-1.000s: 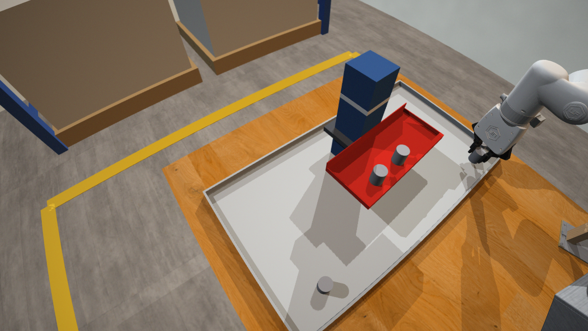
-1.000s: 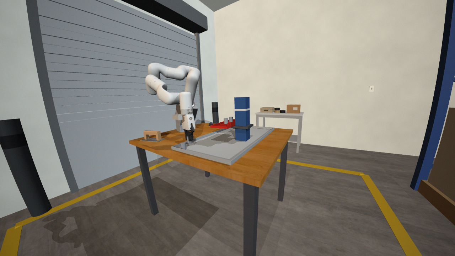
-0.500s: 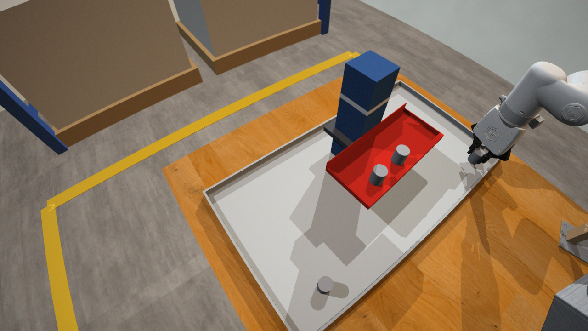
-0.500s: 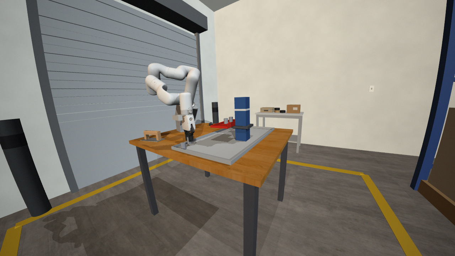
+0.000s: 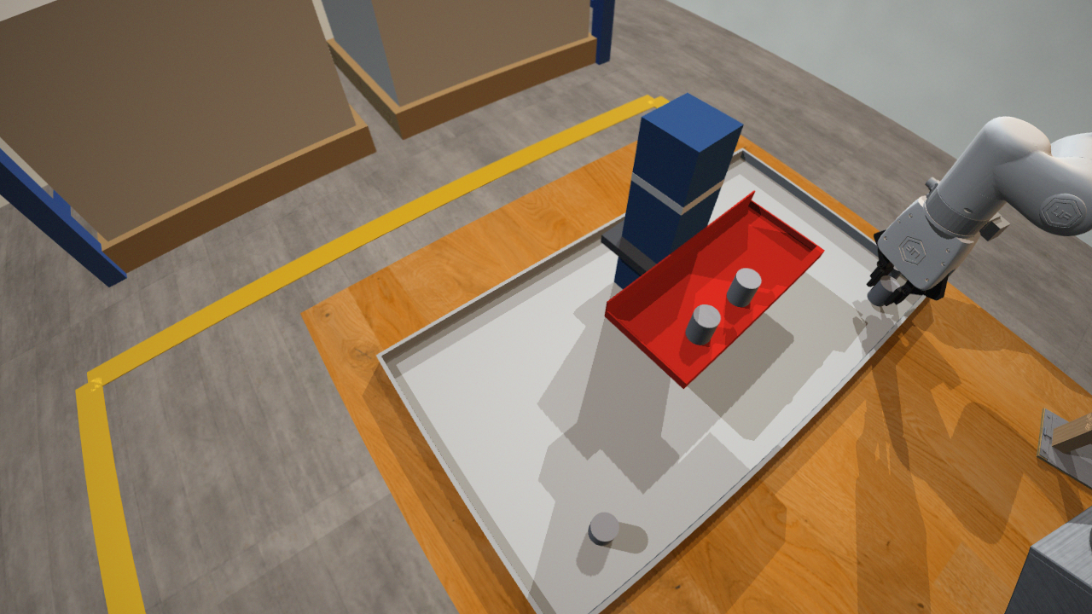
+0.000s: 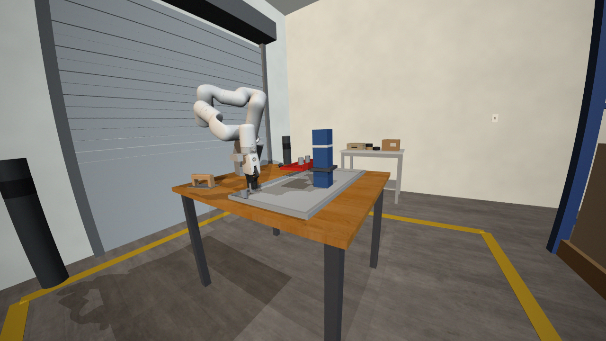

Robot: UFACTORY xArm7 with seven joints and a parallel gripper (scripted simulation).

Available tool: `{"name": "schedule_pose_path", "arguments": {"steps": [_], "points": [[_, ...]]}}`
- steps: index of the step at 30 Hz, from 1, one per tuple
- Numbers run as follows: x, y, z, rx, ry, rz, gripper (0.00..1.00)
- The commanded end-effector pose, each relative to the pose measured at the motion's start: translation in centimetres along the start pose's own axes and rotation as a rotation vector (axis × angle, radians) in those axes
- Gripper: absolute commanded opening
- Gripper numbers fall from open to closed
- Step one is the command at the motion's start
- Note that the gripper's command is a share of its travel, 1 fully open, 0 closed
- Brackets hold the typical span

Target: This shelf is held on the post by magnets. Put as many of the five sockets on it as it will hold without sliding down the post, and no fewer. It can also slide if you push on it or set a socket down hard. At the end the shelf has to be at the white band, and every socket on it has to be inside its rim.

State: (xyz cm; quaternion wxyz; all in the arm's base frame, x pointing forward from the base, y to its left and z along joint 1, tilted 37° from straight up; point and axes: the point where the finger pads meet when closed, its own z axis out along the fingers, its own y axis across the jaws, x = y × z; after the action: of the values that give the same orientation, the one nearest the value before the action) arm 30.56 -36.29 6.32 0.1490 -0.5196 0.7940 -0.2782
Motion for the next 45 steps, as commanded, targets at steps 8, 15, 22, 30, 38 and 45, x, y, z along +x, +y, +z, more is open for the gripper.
{"name": "schedule_pose_path", "arguments": {"steps": [8, 15, 22, 30, 38, 45], "points": [[0.05, -0.08, 0.08, 0.002, 0.002, -0.001, 0.00], [0.05, -0.08, 0.14, 0.002, 0.002, -0.001, 0.00], [0.05, -0.09, 0.35, 0.002, 0.002, -0.001, 0.00], [0.05, -0.09, 0.58, 0.002, 0.002, -0.001, 0.00], [0.05, -0.09, 0.59, 0.002, 0.002, -0.001, 0.00], [0.05, -0.09, 0.86, 0.002, 0.002, -0.001, 0.00]]}}
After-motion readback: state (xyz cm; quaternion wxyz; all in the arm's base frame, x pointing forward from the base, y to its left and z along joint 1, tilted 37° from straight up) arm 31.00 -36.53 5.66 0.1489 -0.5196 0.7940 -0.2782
